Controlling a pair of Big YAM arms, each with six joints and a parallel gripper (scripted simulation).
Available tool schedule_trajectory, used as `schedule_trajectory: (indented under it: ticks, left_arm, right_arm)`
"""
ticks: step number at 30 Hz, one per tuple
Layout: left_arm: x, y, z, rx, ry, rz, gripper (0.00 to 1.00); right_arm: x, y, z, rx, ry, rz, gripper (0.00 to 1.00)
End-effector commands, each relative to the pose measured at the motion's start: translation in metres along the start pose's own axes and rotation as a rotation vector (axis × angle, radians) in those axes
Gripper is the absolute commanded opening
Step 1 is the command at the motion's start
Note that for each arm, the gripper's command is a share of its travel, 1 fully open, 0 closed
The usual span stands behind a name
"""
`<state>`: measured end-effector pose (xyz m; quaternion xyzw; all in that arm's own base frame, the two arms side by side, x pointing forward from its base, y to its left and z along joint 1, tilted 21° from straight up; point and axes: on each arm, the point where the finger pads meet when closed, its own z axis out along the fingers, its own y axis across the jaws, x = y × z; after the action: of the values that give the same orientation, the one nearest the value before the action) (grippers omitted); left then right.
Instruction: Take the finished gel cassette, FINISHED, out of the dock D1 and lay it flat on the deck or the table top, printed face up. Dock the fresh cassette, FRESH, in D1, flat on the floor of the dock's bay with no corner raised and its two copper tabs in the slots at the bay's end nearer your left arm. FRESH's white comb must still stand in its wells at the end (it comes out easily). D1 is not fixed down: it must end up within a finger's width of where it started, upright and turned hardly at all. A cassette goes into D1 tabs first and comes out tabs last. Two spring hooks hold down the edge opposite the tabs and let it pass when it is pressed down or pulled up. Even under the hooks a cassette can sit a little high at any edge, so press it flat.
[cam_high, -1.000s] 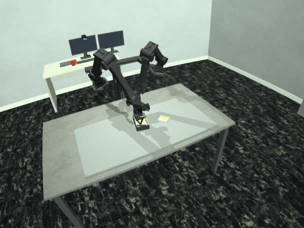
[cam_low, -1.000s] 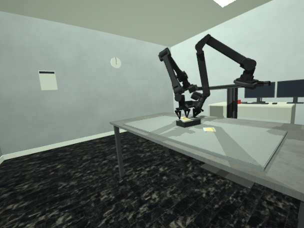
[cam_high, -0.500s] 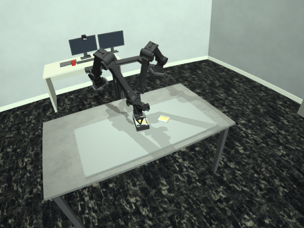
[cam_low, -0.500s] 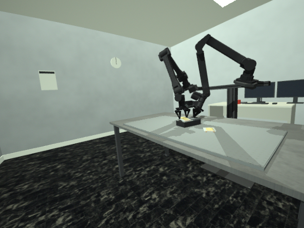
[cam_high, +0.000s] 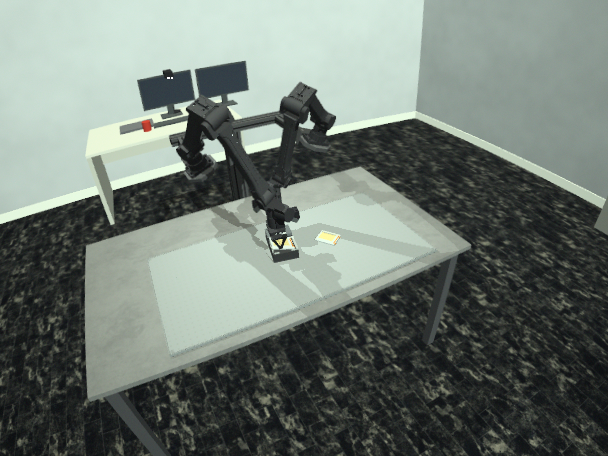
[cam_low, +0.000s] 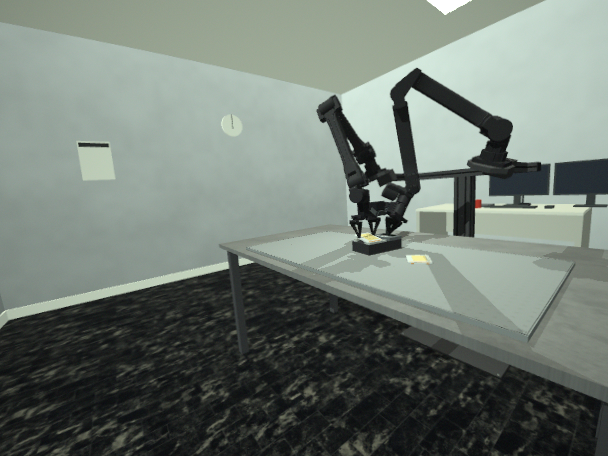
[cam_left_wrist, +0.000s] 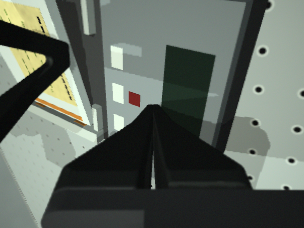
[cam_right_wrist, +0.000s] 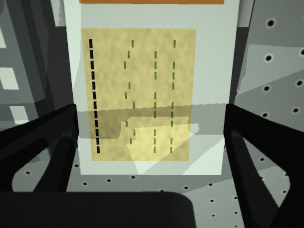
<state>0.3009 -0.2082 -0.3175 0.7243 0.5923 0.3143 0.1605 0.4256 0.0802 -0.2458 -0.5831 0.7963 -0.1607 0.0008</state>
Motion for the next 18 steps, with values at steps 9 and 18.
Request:
schedule_trajectory:
  ticks: [9, 18]
  left_arm:
    - [0.0423, -0.0607, 0.0294, 0.120, 0.077, 0.043, 0.00]
    - [0.0423, -0.0607, 0.0294, 0.120, 0.077, 0.043, 0.00]
  right_arm:
    - [0.0016, -0.0036, -0.0077, 0.005, -0.019, -0.010, 0.00]
    - [0.0016, -0.0036, -0.0077, 0.005, -0.019, -0.010, 0.00]
